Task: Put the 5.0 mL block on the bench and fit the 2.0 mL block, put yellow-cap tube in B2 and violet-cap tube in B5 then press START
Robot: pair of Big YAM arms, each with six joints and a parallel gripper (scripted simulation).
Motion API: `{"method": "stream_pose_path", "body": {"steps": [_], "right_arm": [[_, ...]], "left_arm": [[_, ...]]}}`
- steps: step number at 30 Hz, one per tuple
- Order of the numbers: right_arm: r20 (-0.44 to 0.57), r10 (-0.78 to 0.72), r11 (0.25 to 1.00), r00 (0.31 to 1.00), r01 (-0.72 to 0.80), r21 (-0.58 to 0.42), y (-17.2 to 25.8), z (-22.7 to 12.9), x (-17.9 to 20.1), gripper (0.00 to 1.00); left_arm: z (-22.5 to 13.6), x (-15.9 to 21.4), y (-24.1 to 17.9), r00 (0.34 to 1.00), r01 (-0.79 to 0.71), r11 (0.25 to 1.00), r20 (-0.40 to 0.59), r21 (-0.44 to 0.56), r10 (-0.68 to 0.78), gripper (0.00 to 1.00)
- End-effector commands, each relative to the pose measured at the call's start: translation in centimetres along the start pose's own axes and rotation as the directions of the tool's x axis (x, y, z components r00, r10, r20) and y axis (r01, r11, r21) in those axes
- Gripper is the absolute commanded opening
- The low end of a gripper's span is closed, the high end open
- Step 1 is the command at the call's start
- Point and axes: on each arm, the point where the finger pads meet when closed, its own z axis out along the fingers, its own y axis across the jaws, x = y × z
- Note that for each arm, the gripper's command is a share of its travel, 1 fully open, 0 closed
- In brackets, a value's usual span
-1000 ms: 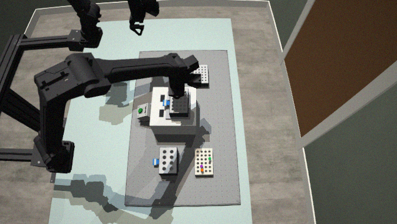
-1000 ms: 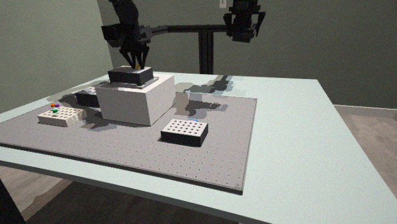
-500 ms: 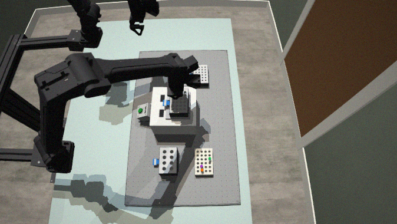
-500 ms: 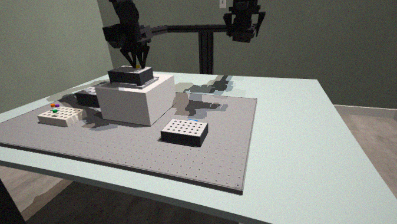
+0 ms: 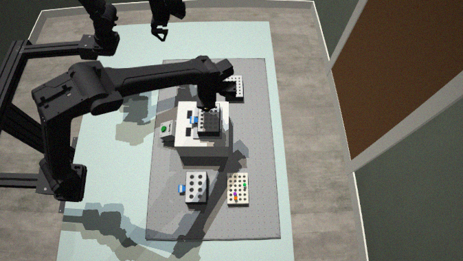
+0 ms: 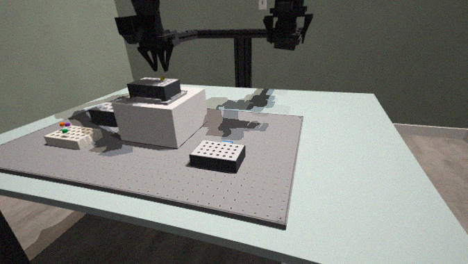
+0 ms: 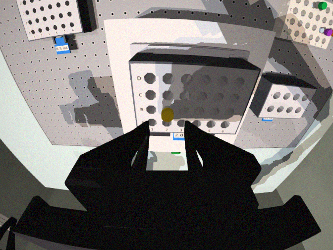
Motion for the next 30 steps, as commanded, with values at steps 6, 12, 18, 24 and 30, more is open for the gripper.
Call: {"method": "stream_pose_path", "body": {"steps": [6, 12, 18, 24, 30], "right_arm": [[0.035, 0.005, 1.0, 0.999, -0.004, -0.025, 1.3, -3.0, -1.1, 0.36], [0.028, 0.017, 1.0, 0.999, -0.017, -0.019, -0.2, -3.6, -1.2, 0.36], [0.059, 0.017, 0.999, 0.998, -0.015, -0.038, 0.8, -9.0, -0.8, 0.36], [0.041, -0.095, 0.995, 0.995, 0.096, -0.022, -1.9, -7.4, -1.2, 0.36], [0.024, -0.209, 0.978, 0.978, 0.209, -0.004, -6.1, -6.1, -1.7, 0.36]], "left_arm": [[-0.5, -1.0, 0.3, 1.0, -0.001, 1.0, 0.013, 0.001, 0.001, 1.0], [-0.5, -0.9, 0.2, 1.0, -0.001, 1.0, 0.012, 0.001, 0.001, 1.0], [-0.5, -0.9, 0.2, 1.0, -0.001, 1.0, 0.011, 0.001, 0.001, 1.0], [-0.5, -0.9, 0.2, 1.0, -0.002, 1.0, 0.011, 0.001, 0.002, 1.0], [-0.5, -0.8, 0.2, 1.0, -0.002, 1.0, 0.01, 0.001, 0.002, 1.0]]}}
